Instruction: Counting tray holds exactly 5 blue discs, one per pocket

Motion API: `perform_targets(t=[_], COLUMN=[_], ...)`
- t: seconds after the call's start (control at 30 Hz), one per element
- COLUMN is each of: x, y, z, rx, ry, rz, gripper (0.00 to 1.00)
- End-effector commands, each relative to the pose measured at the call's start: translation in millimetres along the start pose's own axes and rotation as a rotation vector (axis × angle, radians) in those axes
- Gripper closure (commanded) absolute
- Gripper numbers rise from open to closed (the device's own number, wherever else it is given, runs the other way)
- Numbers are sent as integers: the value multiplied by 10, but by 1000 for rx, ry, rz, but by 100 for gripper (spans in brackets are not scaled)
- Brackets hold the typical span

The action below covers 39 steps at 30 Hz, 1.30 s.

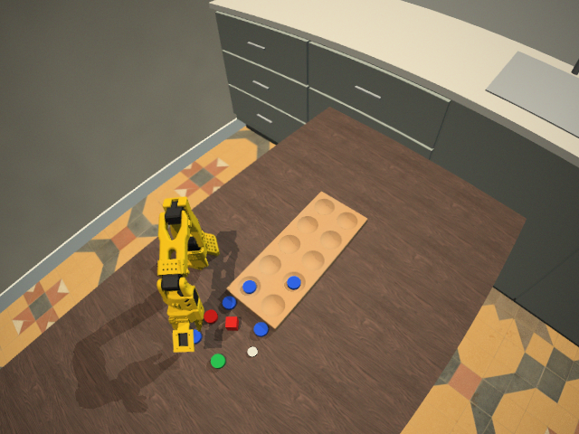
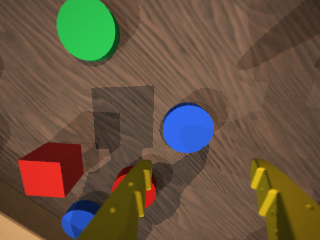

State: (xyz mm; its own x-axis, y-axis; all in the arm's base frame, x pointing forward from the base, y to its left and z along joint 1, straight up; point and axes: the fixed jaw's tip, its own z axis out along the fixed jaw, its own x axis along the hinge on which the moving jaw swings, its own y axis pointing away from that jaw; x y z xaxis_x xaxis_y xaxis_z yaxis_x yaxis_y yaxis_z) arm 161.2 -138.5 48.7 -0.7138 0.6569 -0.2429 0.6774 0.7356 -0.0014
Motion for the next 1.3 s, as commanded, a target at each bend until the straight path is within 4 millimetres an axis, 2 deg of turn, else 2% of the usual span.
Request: perform_targets(t=[0.0, 0.63, 0.9, 1.27], x=[-140, -154, -122, -108], y=[-14, -12, -12, -12], z=[-113, -123, 78, 131], rx=[1, 1, 1, 1], ry=[-84, -94, -94, -94], rz=[14, 12, 12, 12], gripper=[73, 73, 73, 73])
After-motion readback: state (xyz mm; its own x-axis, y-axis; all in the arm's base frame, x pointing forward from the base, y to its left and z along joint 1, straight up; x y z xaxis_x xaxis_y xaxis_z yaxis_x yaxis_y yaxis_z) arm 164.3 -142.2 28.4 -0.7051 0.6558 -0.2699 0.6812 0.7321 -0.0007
